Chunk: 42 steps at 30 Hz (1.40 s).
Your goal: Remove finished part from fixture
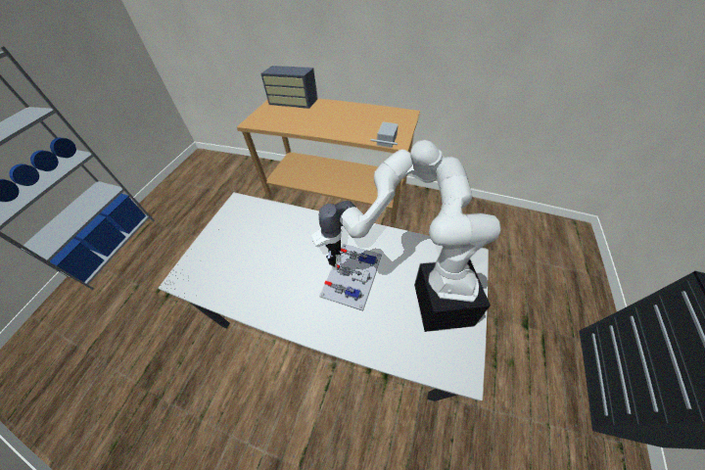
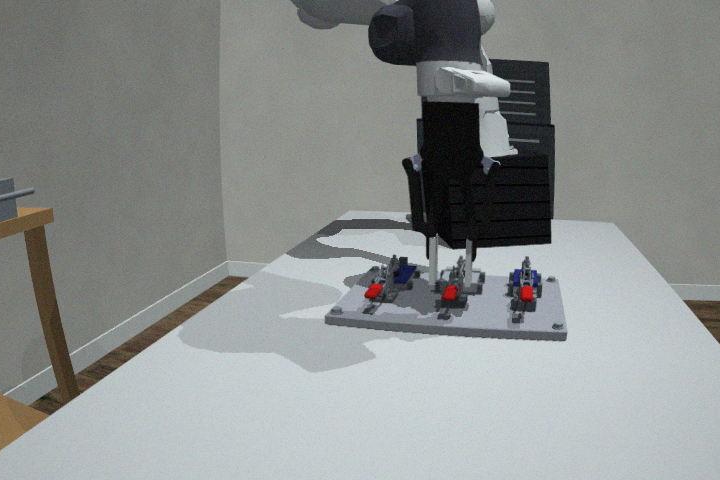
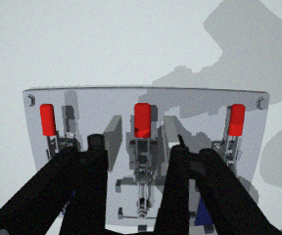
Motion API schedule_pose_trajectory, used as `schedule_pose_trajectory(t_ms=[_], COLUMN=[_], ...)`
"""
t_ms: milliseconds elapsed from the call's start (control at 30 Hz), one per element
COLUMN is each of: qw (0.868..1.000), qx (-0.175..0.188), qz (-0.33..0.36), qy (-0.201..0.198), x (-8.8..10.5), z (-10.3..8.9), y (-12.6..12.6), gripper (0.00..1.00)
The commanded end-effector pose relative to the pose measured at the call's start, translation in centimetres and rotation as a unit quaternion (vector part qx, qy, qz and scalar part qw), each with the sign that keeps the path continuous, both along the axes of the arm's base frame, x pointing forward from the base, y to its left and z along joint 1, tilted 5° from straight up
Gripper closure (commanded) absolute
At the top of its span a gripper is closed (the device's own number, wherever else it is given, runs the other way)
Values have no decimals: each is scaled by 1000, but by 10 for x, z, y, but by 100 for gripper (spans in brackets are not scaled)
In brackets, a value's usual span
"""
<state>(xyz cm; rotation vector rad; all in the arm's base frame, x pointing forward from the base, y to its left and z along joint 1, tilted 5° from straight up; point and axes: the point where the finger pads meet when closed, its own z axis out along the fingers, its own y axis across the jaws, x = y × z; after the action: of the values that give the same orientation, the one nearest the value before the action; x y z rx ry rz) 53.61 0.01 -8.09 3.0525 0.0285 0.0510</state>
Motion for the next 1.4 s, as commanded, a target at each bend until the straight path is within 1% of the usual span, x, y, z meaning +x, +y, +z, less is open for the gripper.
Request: schedule_pose_trajectory(t_ms=[0, 1167, 1367], qw=[1000, 1000, 1000], qx=[1, 1, 1], qz=[-3, -3, -3], qy=[-2, -2, -2], x=[1, 1, 2], z=[-1, -1, -6], y=[1, 1, 0], gripper=[72, 72, 72])
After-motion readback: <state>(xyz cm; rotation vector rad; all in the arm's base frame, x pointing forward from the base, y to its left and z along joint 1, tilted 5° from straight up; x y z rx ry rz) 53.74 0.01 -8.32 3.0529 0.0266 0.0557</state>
